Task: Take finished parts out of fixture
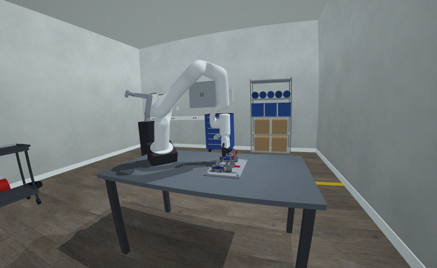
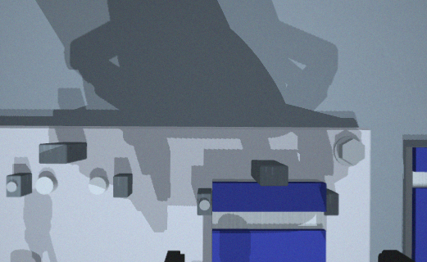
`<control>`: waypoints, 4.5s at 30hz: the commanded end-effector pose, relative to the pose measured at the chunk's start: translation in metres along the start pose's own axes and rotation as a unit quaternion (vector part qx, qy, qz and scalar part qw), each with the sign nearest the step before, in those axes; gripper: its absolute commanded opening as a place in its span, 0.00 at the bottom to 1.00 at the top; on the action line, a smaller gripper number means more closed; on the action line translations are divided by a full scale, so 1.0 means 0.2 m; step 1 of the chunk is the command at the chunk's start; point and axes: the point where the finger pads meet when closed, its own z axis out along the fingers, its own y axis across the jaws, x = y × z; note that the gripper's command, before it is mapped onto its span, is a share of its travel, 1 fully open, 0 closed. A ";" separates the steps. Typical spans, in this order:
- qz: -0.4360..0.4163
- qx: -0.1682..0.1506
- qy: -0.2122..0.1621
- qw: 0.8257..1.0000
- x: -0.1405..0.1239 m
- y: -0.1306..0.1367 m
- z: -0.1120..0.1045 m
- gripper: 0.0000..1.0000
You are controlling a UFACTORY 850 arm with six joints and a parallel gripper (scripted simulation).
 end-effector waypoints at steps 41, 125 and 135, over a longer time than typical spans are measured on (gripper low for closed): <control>0.000 0.000 -0.001 1.000 -0.01 0.00 0.14 1.00; 0.000 0.000 0.000 1.000 -0.01 0.00 0.14 0.00; 0.000 0.000 0.000 1.000 -0.01 0.00 0.10 0.00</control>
